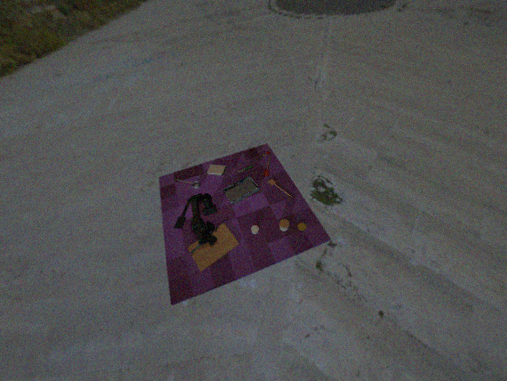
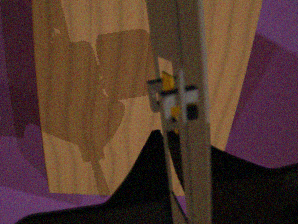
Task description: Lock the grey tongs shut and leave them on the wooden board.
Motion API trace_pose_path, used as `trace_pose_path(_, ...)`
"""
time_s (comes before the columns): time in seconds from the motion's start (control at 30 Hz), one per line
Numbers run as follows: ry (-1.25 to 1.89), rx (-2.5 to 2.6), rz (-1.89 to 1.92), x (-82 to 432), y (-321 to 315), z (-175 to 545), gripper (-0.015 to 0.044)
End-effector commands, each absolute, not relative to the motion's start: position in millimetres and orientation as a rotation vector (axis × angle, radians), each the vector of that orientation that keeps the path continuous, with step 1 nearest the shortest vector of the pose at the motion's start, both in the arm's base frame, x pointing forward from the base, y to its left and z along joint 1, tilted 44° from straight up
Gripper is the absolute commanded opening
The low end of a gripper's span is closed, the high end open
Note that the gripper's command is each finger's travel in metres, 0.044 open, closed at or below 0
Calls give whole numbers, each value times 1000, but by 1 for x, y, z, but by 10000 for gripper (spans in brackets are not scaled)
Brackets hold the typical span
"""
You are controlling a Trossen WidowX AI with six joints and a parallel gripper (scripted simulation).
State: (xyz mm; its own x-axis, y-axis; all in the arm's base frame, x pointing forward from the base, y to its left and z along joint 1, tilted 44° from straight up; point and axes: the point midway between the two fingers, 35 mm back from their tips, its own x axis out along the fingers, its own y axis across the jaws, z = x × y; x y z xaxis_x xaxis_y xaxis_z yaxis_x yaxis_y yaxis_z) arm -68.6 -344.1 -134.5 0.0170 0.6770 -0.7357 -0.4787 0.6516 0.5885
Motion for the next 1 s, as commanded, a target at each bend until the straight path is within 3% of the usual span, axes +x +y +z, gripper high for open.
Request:
trace_pose_path(0.0, 1263, 184, 898, -68, -347, -134, -150)
trace_pose_path(0.97, 1264, 184, 898, -68, -321, -171, -150)
